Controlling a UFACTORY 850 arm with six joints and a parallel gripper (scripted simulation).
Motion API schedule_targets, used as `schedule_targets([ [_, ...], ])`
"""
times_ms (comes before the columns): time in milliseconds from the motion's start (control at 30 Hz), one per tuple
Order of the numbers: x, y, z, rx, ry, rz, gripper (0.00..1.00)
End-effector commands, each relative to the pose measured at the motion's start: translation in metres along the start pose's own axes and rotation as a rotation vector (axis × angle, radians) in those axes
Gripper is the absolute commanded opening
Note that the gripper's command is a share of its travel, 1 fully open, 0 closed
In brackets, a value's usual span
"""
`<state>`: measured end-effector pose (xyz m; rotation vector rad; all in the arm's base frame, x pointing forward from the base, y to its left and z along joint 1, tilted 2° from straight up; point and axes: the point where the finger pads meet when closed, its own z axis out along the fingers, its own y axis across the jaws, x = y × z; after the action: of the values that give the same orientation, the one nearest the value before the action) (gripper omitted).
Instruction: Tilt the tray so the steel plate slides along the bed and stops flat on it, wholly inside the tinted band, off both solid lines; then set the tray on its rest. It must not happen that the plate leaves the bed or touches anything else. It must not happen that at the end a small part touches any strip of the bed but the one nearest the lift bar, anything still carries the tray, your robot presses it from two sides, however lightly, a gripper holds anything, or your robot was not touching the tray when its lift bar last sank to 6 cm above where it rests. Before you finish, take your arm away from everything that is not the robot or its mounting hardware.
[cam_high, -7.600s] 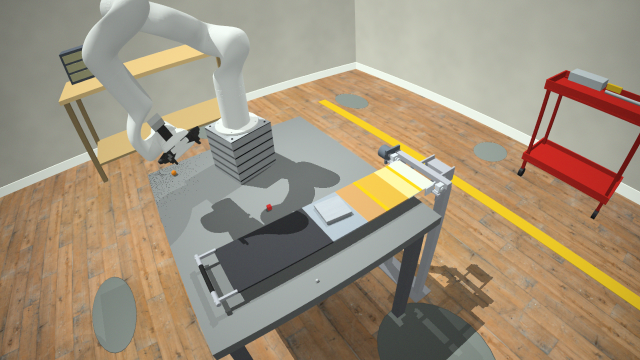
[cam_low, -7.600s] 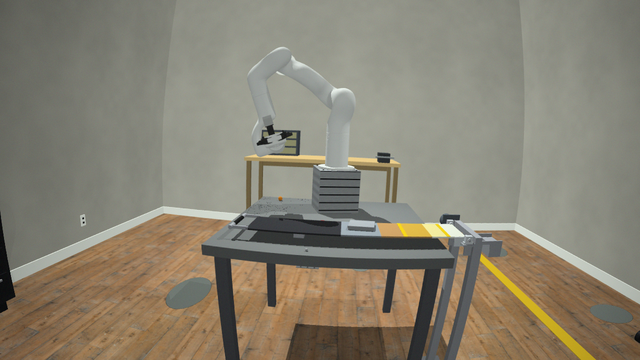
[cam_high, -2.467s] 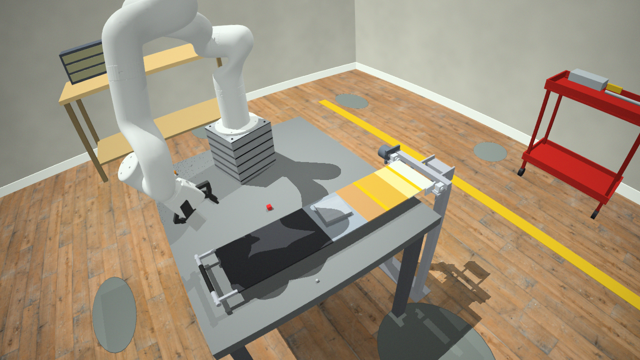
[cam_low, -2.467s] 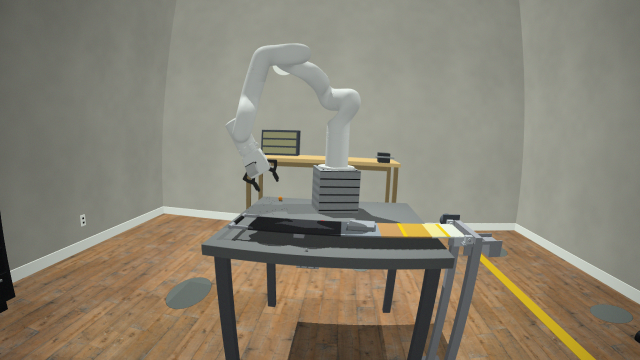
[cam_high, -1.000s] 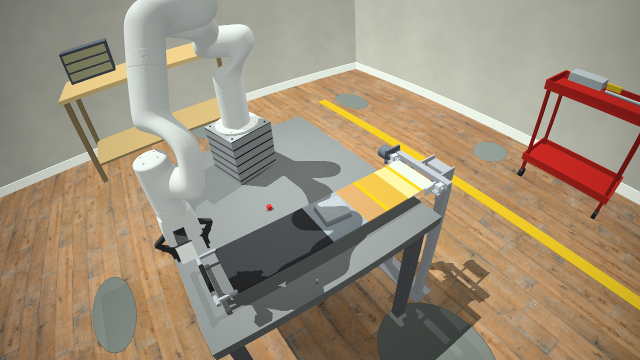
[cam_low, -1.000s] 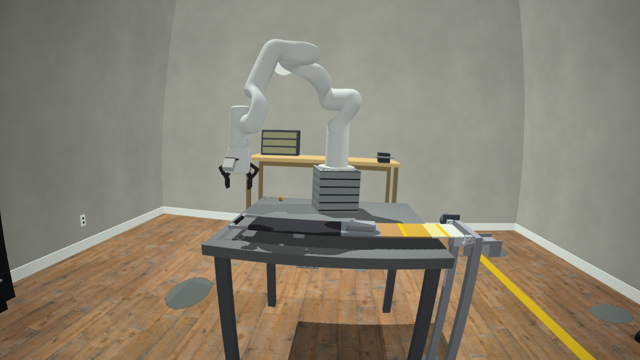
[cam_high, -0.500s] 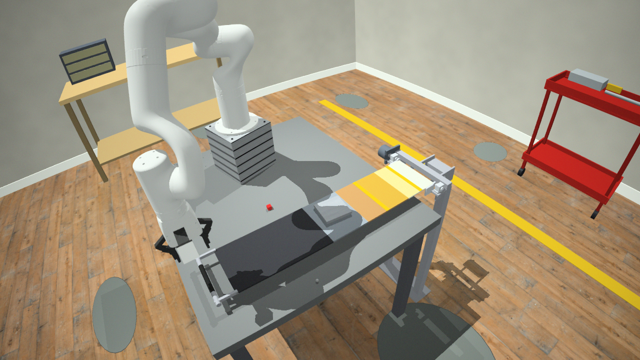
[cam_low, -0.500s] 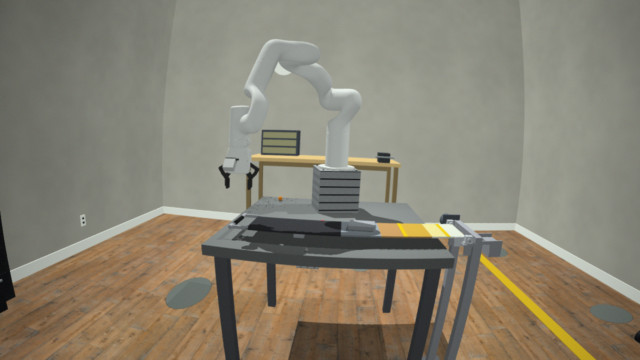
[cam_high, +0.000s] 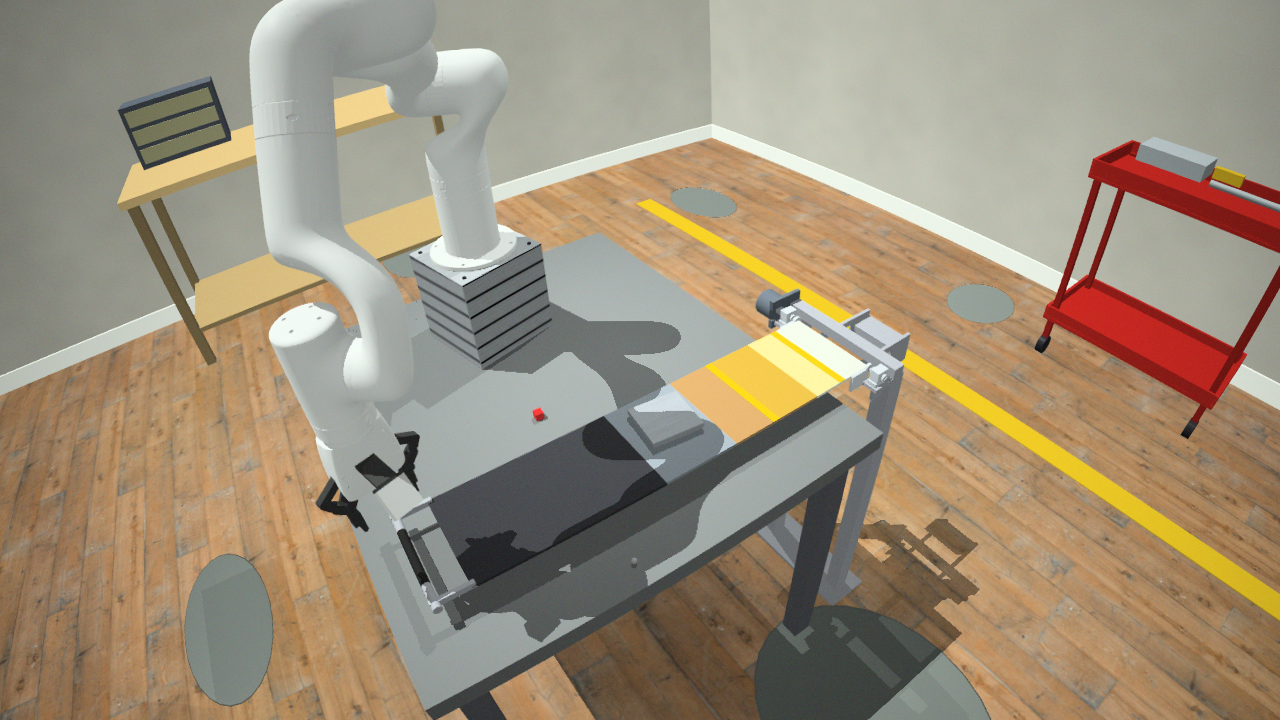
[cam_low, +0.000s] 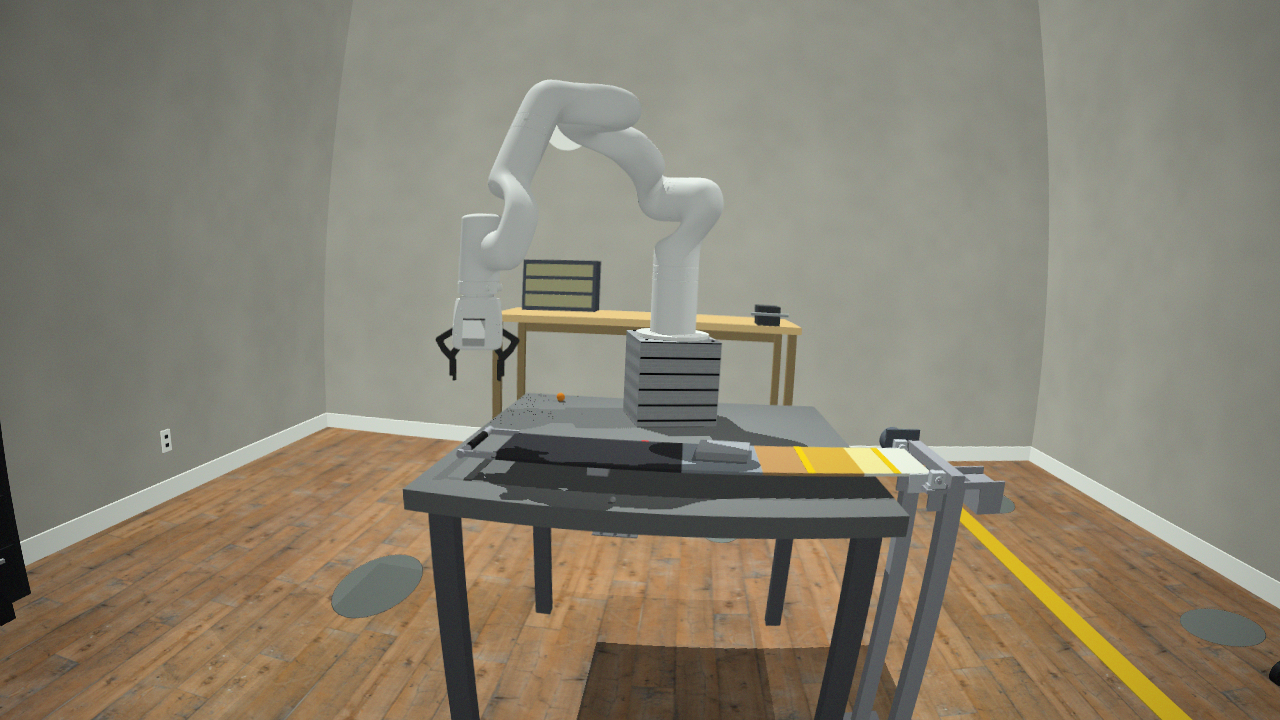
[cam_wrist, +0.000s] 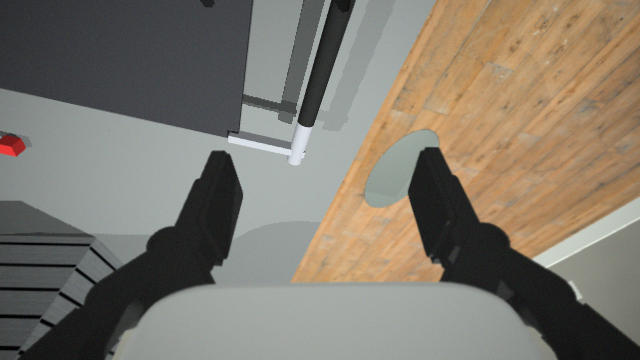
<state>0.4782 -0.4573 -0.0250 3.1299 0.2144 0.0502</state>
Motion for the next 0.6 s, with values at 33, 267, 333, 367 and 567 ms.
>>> schedule_targets([
  [33,0.0008,0.0010,0.0009,0.003,0.009,-0.125,1.00],
  [267,0.0009,0.0010,0.0032,0.003,0.009,-0.261,1.00],
  [333,0.0009,0.0011,0.0041,0.002,0.009,-0.319,1.00],
  [367,0.0009,0.0011,0.0046,0.002,0.009,-0.346,1.00],
  [567,0.0011,0.0012,0.0072,0.001,0.010,-0.508,1.00],
])
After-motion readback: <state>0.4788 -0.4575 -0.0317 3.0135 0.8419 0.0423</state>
